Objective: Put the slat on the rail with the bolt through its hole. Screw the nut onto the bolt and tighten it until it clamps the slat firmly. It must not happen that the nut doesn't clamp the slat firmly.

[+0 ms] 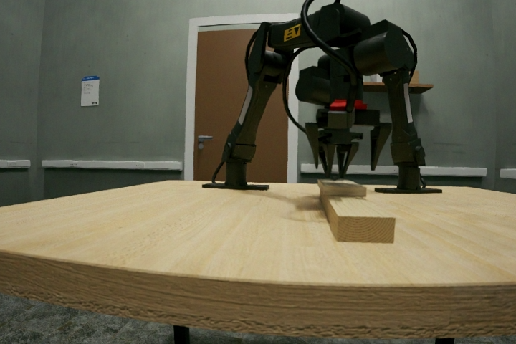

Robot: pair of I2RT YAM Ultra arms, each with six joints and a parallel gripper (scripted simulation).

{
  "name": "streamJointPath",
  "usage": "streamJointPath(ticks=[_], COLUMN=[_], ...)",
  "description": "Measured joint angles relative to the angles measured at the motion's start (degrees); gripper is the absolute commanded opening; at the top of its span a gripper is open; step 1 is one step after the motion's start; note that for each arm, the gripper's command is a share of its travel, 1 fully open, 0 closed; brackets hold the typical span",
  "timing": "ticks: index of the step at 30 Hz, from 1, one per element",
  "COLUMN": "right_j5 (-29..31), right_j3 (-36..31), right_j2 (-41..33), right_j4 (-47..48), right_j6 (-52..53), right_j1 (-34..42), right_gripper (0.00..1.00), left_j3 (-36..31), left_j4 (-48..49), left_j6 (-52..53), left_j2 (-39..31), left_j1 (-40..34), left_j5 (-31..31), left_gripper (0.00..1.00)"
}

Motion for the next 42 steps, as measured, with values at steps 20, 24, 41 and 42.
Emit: streamJointPath(ticks=[20, 24, 41, 42], right_j5=[0.00, 0.00, 0.00, 0.00], right_j3=[-2.60, -3.10, -5.05, -5.14], right_j2=[0.02, 0.04, 0.04, 0.04], right_j4=[2.40, 2.95, 5.07, 5.16], right_j6=[0.00, 0.00, 0.00, 0.00], right_j1=[0.00, 0.00, 0.00, 0.00], right_gripper=[1.00, 1.00, 1.00, 1.00], left_j3=[0.00, 0.00, 0.00, 0.00], left_j4=[0.00, 0.00, 0.00, 0.00], left_j6=[0.00, 0.00, 0.00, 0.00], left_j2=[0.00, 0.00, 0.00, 0.00], left_j1=[0.00, 0.00, 0.00, 0.00], left_j5=[0.00, 0.00, 0.00, 0.00], left_gripper=[0.34, 0.34, 0.34, 0.34])
